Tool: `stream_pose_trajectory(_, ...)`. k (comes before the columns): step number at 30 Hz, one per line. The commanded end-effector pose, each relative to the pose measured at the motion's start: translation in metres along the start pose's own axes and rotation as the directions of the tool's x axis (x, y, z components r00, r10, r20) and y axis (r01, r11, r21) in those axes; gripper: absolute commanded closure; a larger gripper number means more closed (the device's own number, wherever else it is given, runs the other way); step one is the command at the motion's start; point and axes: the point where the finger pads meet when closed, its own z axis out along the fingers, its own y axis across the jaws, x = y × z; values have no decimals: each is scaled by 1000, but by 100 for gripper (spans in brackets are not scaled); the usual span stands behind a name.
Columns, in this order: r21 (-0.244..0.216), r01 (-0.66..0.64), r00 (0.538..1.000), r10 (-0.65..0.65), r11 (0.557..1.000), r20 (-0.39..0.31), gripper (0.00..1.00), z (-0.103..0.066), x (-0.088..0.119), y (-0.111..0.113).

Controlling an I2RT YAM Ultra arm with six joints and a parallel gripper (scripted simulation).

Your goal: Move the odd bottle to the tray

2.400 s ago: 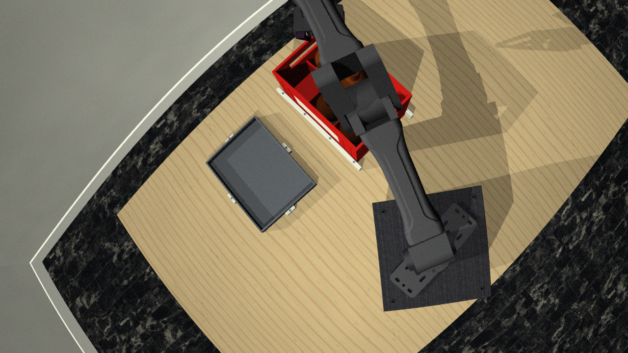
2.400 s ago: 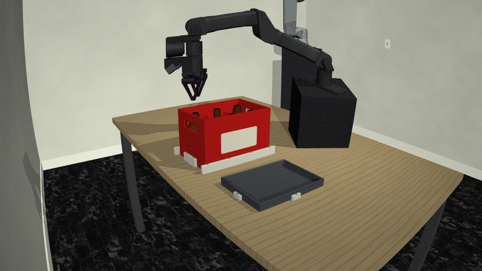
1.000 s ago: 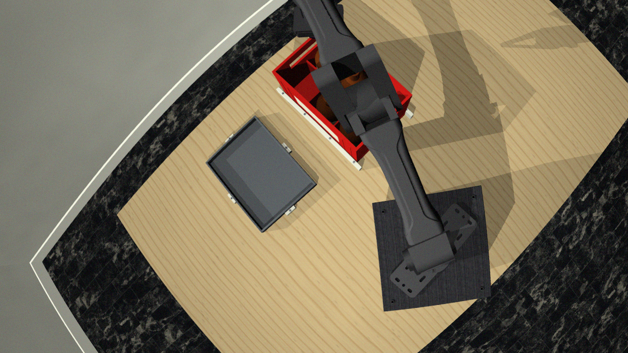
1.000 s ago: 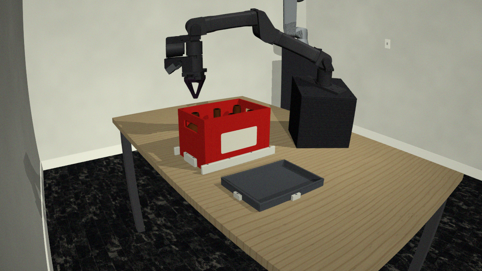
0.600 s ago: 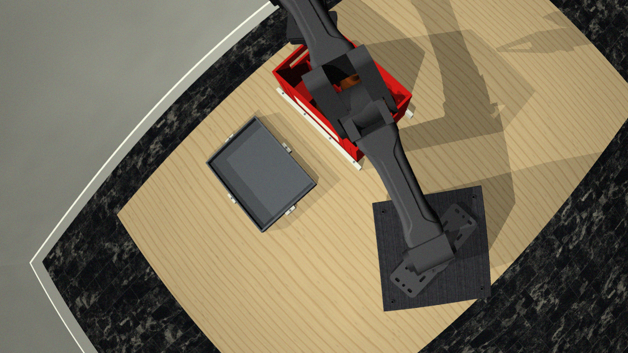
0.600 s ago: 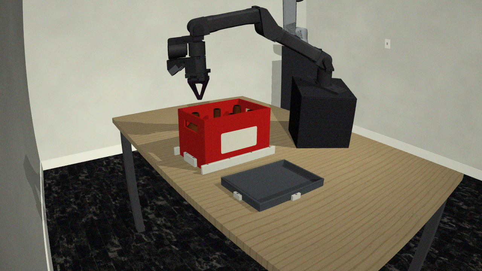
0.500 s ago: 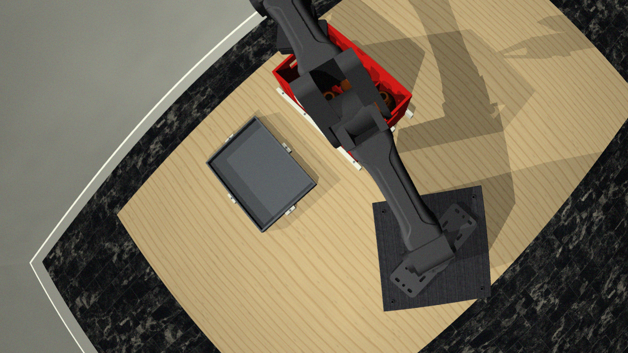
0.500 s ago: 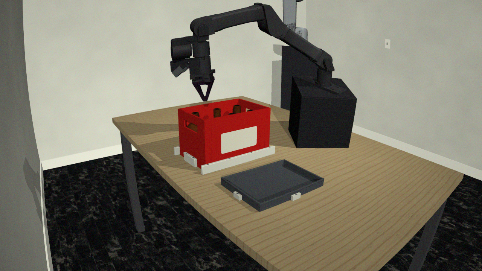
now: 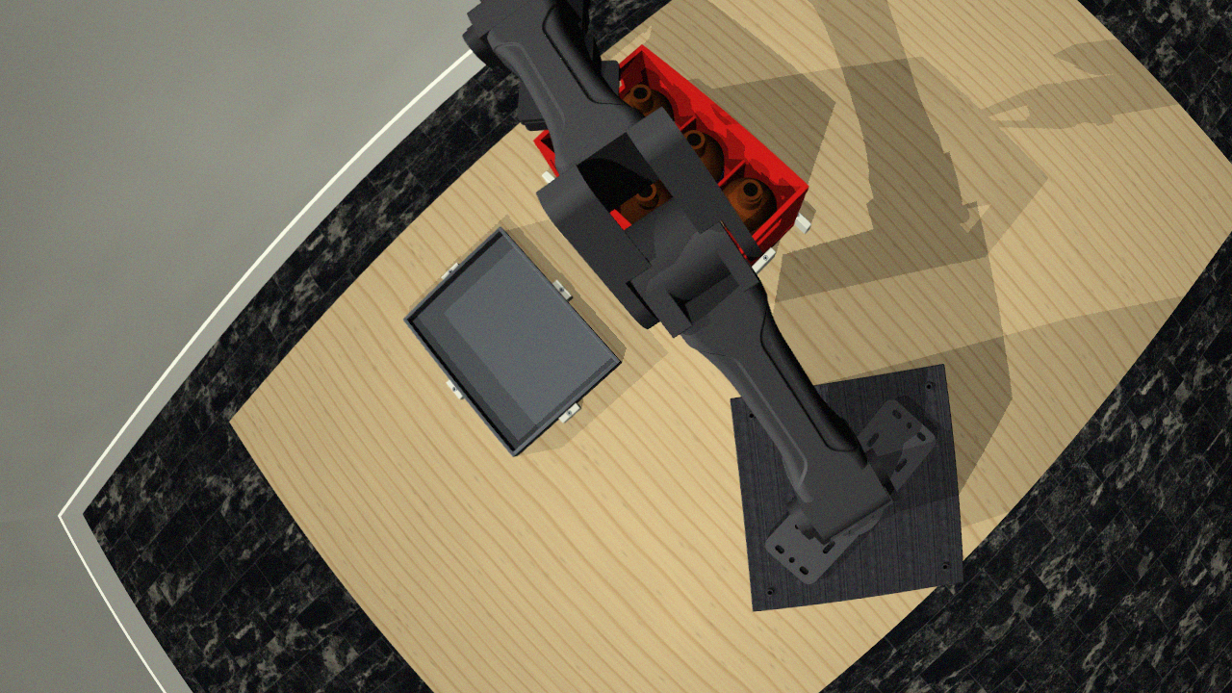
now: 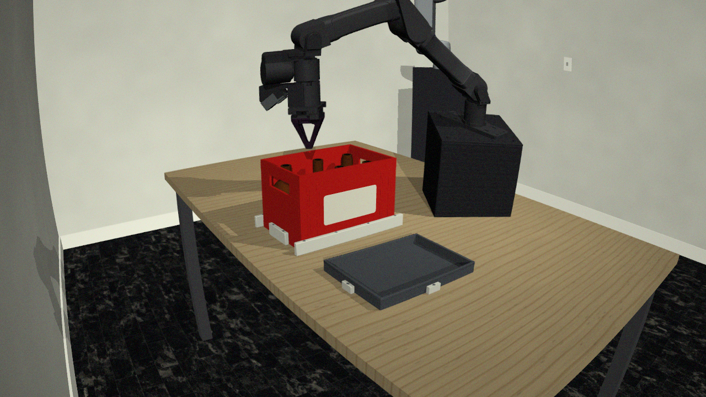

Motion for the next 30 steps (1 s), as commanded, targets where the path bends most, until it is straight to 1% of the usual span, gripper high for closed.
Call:
stream_pose_trajectory(1, -21, -15, 998, 17, 1000, 57, 100, -17, -11, -1)
stream_pose_trajectory(8, -21, -15, 998, 17, 1000, 57, 100, -17, -11, -1)
stream_pose_trajectory(9, -43, -2, 996, 6, 999, 93, 39, -28, -19, 7)
stream_pose_trajectory(30, -39, -3, 996, 7, 999, 87, 39, -28, -17, 6)
